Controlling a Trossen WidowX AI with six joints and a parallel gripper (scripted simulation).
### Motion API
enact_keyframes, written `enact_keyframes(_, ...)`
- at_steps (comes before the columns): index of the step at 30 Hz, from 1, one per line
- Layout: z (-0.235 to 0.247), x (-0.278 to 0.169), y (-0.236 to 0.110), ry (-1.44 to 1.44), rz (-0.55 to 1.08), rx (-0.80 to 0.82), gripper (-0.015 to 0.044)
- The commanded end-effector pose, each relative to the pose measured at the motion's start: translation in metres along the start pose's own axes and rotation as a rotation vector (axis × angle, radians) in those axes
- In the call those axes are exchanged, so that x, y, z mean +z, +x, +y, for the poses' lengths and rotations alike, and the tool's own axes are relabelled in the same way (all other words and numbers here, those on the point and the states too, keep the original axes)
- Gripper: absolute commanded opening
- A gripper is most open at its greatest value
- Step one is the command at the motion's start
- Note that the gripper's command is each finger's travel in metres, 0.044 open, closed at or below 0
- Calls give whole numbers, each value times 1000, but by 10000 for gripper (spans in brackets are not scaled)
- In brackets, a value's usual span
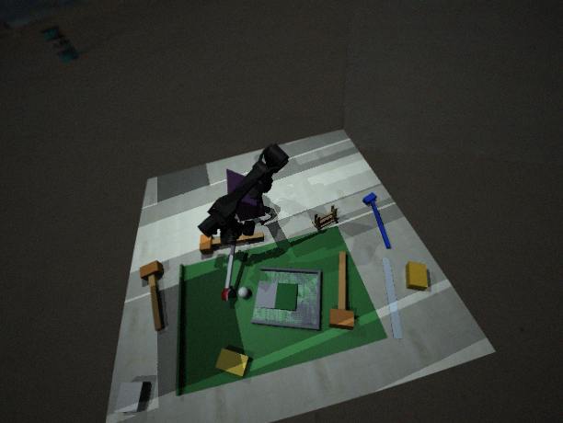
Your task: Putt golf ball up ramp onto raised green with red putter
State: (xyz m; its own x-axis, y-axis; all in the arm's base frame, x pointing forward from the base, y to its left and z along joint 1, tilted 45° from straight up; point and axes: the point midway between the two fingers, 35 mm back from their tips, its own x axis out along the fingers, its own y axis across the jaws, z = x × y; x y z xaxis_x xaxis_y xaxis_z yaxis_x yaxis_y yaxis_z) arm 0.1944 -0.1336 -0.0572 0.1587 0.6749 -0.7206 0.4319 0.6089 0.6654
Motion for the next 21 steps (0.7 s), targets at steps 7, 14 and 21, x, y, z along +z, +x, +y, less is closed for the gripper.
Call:
enact_keyframes(7,7,-2,-22,19,-7,10,0)
enact_keyframes(14,7,-5,-58,19,-6,10,0)
enact_keyframes(21,7,-5,-49,27,-4,16,0)
